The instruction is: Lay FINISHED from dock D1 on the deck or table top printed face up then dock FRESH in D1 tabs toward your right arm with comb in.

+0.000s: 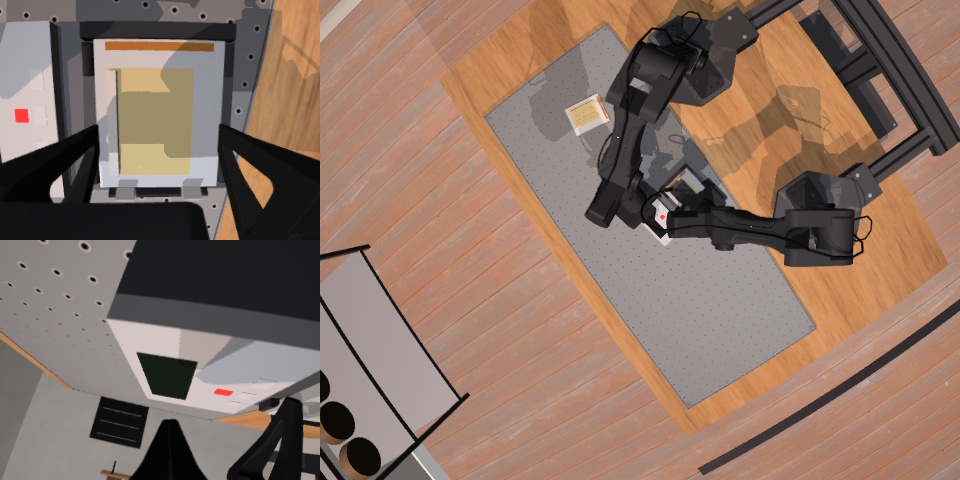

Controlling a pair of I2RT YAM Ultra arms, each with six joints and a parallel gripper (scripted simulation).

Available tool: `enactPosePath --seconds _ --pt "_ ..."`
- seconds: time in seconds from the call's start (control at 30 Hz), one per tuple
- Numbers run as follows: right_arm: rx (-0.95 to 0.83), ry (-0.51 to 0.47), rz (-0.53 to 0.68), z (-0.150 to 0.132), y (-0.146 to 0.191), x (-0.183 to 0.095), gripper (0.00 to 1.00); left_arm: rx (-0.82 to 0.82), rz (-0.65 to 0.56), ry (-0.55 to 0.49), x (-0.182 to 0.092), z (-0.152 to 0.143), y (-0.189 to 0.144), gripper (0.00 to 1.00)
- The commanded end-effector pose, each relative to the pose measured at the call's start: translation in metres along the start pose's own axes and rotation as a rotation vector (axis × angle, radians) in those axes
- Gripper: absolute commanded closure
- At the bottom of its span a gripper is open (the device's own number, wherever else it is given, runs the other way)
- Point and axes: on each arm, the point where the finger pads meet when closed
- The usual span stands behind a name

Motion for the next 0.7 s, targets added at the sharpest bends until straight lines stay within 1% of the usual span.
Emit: enactPosePath --seconds 0.0,0.67 --pt "-0.016 0.016 0.026 -0.0098 0.0132 -0.0077 1.00 0.003 0.011 -0.011 -0.0015 0.0033 0.0029 1.00" --pt "-0.015 0.013 0.023 -0.0087 0.0138 -0.0050 1.00 0.003 0.011 -0.011 -0.0015 0.0033 0.0029 1.00"
Point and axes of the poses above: on each arm, the point where the finger pads meet when closed, its own x axis out along the fingers, its own y axis across the jaws, z = x × y, and after that the axes turned 11 degrees about x, right-handed
